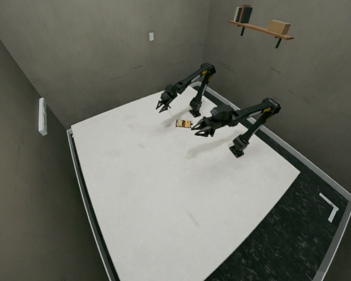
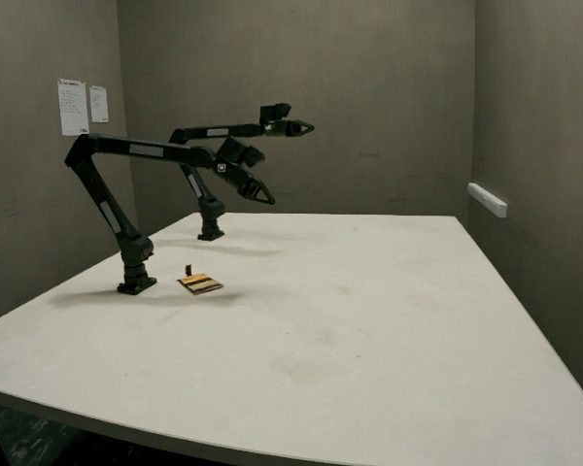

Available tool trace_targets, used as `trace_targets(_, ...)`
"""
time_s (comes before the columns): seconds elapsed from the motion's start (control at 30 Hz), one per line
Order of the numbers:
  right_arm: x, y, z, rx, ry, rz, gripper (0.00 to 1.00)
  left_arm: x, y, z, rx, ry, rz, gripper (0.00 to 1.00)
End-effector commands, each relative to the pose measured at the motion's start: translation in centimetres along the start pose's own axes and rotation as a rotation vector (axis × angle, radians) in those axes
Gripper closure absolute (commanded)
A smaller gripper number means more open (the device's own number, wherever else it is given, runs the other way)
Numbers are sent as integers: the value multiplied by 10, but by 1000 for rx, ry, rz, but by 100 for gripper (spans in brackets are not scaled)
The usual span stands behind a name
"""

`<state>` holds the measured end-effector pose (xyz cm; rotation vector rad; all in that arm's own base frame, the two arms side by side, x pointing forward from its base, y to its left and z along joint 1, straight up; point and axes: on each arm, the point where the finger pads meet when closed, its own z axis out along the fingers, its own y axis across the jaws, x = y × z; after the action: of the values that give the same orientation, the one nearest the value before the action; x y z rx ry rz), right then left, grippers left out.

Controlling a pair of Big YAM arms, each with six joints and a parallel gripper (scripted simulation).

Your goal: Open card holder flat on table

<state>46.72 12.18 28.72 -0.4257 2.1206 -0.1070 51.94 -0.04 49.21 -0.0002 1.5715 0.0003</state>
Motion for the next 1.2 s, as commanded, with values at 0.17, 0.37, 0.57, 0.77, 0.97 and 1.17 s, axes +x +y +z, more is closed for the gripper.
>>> trace_targets(0.17,-116,-97,-29,116,-390,257,57,-3,-8,-2,17,-16,-8,64)
trace_targets(0.37,-155,-156,-76,173,-579,329,57,-3,-8,-2,17,-16,-8,64)
trace_targets(0.57,-167,-178,-74,165,-595,336,57,-3,-8,-2,17,-16,-8,64)
trace_targets(0.77,-186,-191,-118,209,-672,320,57,-3,-8,-2,17,-16,-8,64)
trace_targets(0.97,-164,-178,-83,180,-585,311,57,-3,-8,-3,17,-16,-7,64)
trace_targets(1.17,-161,-177,-97,186,-603,305,57,-3,-7,-4,15,-16,-6,64)
